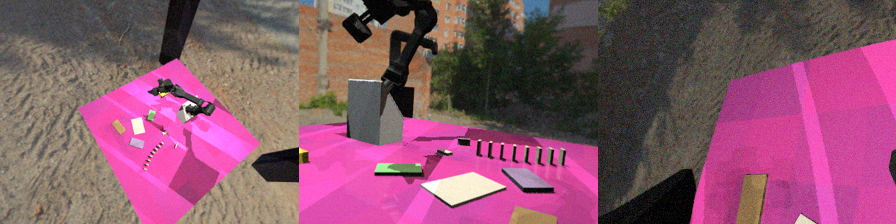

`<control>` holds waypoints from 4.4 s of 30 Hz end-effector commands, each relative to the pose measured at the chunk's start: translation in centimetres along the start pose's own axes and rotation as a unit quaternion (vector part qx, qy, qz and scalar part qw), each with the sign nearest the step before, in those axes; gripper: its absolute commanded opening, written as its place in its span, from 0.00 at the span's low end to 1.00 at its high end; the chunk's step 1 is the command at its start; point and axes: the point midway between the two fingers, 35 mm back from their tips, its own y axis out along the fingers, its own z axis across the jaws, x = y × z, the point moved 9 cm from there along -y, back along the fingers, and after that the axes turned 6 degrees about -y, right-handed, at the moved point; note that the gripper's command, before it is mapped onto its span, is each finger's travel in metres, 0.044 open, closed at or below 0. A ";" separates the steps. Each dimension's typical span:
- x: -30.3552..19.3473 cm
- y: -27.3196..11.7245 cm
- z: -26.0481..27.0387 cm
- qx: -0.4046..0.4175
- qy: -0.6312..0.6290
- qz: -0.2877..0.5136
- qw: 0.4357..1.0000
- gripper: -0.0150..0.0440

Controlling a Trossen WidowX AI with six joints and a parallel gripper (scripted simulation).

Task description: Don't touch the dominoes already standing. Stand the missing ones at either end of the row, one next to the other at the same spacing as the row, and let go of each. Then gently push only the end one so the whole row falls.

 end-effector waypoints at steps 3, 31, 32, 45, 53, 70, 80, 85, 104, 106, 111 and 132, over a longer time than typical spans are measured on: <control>-7.7 2.4 3.7 -0.019 -0.153 0.135 0.979 1.00; -31.7 1.4 5.4 0.010 -0.500 0.517 0.695 1.00; -31.7 1.4 5.4 0.010 -0.500 0.517 0.695 1.00; -36.6 4.1 1.9 0.010 -0.499 0.518 0.695 1.00; -37.1 4.5 1.5 0.010 -0.499 0.518 0.694 1.00; -37.7 4.8 1.2 0.011 -0.499 0.518 0.694 0.78; -37.7 4.8 1.2 0.011 -0.499 0.518 0.694 0.44; -37.7 4.8 1.2 0.011 -0.499 0.518 0.694 0.44; -25.9 -3.2 8.7 0.008 -0.501 0.516 0.695 0.44; -25.9 -3.2 8.7 0.008 -0.501 0.516 0.695 0.44; -25.9 -3.2 8.7 0.008 -0.501 0.516 0.695 0.44; -20.0 5.6 8.4 -0.143 -0.277 0.494 0.812 0.44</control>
